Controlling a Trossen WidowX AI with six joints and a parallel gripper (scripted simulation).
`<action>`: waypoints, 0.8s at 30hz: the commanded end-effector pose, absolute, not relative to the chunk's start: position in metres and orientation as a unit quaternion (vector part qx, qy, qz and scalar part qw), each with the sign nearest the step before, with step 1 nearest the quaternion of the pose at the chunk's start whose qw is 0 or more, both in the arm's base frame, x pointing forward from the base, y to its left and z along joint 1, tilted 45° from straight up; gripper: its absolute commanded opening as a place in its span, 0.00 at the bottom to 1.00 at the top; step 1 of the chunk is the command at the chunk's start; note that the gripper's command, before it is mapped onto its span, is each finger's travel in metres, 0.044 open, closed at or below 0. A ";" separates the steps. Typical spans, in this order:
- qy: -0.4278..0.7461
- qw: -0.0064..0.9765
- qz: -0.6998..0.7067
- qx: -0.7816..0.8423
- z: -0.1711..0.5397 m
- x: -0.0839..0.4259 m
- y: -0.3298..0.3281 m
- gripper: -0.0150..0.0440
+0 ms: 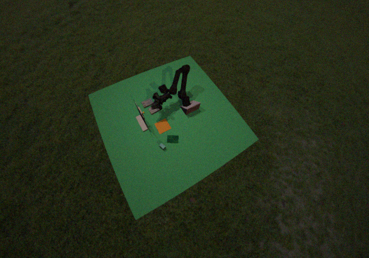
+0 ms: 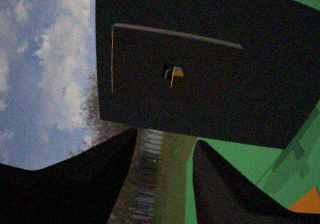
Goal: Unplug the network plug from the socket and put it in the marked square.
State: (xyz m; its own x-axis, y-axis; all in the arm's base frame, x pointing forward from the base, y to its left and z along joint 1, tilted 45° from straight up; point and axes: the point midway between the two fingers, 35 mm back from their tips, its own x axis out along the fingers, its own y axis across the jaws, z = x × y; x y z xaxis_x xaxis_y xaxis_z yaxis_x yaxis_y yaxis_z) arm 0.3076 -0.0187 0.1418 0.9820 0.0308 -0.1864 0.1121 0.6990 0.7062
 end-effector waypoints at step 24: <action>0.091 0.917 -0.020 0.389 0.141 0.348 -0.024 0.52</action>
State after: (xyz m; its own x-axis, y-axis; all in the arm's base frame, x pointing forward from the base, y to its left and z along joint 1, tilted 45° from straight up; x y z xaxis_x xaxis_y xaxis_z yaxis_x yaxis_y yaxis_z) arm 0.3420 -0.0240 0.1395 0.9823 0.0307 -0.1846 0.1109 0.6990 0.7065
